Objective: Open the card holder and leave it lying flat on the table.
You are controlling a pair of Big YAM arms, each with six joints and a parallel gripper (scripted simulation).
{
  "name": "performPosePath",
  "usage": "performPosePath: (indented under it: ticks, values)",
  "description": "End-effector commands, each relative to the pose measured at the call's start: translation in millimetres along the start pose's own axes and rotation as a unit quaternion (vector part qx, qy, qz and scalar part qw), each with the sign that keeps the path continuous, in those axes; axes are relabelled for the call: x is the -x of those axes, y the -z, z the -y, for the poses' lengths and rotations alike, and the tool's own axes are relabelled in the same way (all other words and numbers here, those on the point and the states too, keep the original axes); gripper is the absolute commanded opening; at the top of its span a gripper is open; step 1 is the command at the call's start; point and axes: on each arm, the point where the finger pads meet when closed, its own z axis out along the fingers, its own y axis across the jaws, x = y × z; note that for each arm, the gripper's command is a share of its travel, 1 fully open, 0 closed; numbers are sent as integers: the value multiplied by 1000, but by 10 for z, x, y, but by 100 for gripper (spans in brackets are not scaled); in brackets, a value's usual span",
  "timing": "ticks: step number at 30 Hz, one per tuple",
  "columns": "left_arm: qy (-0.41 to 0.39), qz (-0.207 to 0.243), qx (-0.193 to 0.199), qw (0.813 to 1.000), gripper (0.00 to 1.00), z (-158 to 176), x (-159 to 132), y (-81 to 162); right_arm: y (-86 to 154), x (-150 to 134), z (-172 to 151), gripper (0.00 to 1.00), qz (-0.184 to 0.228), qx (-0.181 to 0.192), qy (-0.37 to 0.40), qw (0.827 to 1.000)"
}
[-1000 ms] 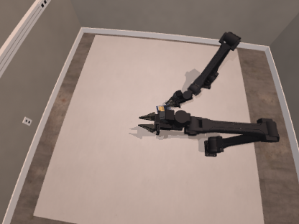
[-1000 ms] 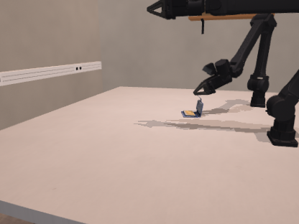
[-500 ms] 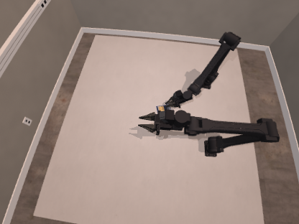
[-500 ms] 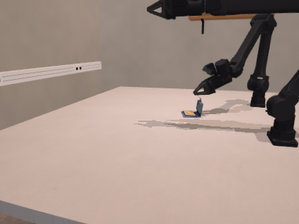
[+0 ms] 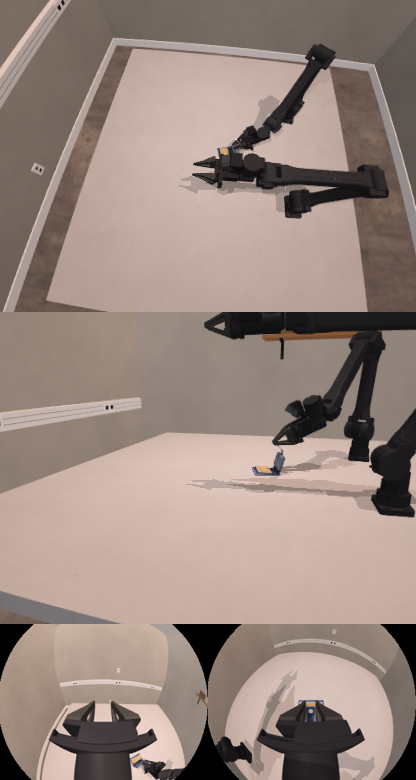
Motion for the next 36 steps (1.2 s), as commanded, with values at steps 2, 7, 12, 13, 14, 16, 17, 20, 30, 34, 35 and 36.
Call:
performPosePath:
  ticks: [2,7,12,13,14,16,17,20,30,34,35,36]
  values:
    - [4,0,-4,1000,36,52,7,17,81,35,-24,21,14,7,-15,1000]
    - [4,0,-4,1000,36,52,7,17,111,22,-34,21,16,8,-15,1000]
    - [4,0,-4,1000,36,52,7,17,146,-29,-25,21,15,7,-15,1000]
    - [4,0,-4,1000,36,52,7,17,153,-36,-25,21,14,7,-15,1000]
    - [4,0,-4,1000,36,52,7,17,159,-44,-25,21,14,7,-15,1000]
    - [4,0,-4,1000,36,52,7,17,150,0,-44,21,17,8,-16,1000]
    - [4,0,-4,1000,36,52,7,17,150,0,-44,21,17,8,-16,1000]
    - [4,0,-4,1000,36,52,7,17,186,-86,-21,21,13,7,-14,1000]
    - [4,0,-4,1000,36,52,7,17,240,-165,-25,21,14,7,-15,1000]
    - [4,0,-4,1000,36,52,7,17,234,-115,-52,21,18,8,-17,1000]
    - [4,0,-4,1000,36,52,7,17,247,-178,-34,21,14,7,-15,1000]
    - [4,0,-4,1000,36,52,7,17,264,-222,-14,21,12,7,-13,1000]
